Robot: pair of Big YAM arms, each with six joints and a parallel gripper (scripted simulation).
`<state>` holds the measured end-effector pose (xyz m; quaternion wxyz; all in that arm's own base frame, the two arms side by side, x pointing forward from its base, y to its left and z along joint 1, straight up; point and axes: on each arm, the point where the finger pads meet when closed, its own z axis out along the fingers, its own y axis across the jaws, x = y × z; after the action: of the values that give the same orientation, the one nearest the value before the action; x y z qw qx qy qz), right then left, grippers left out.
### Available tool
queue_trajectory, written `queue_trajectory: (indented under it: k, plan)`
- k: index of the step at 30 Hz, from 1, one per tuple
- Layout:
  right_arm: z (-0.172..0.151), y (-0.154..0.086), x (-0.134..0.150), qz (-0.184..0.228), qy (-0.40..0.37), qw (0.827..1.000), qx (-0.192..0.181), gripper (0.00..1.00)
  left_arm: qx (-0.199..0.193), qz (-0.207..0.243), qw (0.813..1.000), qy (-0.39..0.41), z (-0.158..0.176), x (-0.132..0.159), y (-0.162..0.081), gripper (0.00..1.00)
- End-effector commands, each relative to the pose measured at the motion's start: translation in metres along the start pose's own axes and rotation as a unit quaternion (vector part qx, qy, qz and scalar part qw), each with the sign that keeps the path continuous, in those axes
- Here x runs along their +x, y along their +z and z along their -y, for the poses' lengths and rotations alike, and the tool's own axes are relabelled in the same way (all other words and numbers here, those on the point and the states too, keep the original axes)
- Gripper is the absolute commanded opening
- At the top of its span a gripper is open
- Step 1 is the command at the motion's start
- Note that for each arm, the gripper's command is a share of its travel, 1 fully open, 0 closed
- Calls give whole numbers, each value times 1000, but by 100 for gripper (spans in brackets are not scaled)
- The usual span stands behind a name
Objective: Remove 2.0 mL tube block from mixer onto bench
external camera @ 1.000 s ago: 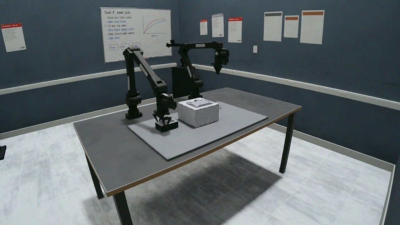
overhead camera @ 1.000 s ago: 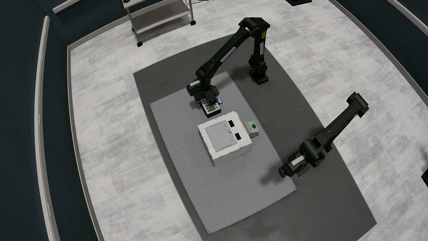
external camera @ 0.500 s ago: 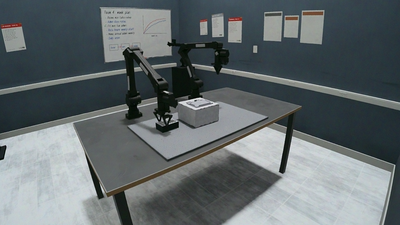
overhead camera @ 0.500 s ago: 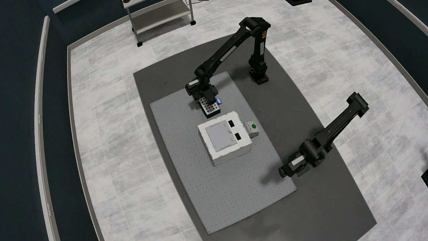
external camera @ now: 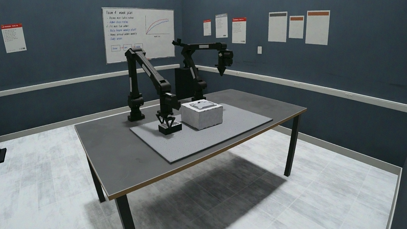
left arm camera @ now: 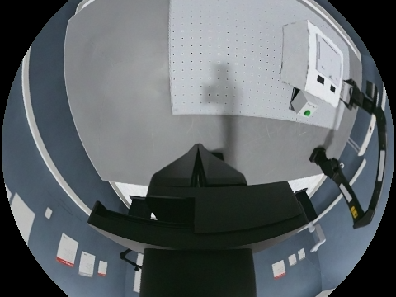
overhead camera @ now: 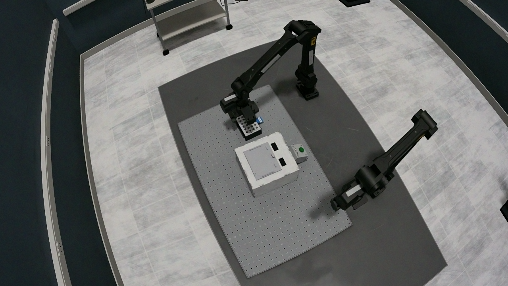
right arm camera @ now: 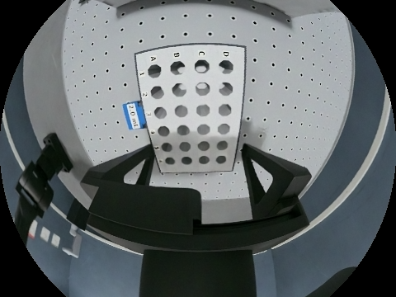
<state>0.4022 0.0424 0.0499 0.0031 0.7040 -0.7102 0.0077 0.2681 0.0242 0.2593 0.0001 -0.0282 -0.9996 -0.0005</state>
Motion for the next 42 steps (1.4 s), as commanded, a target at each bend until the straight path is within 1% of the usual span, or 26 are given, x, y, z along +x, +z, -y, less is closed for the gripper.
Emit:
queue_trajectory:
  k: [1,6,13,19,31,33,42]
  plan:
    - [2,17,7,-3,7,1000,-8,100,-1,12,1000,-2,0,-6,-9,0]
    - [-7,22,3,-5,-5,1000,-22,100,-2,22,1000,-2,0,-10,-16,0]
    - [-16,20,-4,-6,-17,999,-36,100,-3,28,1000,-2,-1,-13,-21,0]
    - [-17,14,1,1,-9,999,-32,100,-3,30,1000,-2,-1,-14,-23,0]
    - [-19,-3,7,-2,-3,1000,-16,100,-4,36,999,-2,-1,-17,-27,0]
    - [-19,-3,7,-2,-3,1000,-16,100,-4,36,999,-2,-1,-17,-27,0]
    - [6,-1,5,-1,-3,1000,2,100,-1,16,1000,-1,0,-9,-12,0]
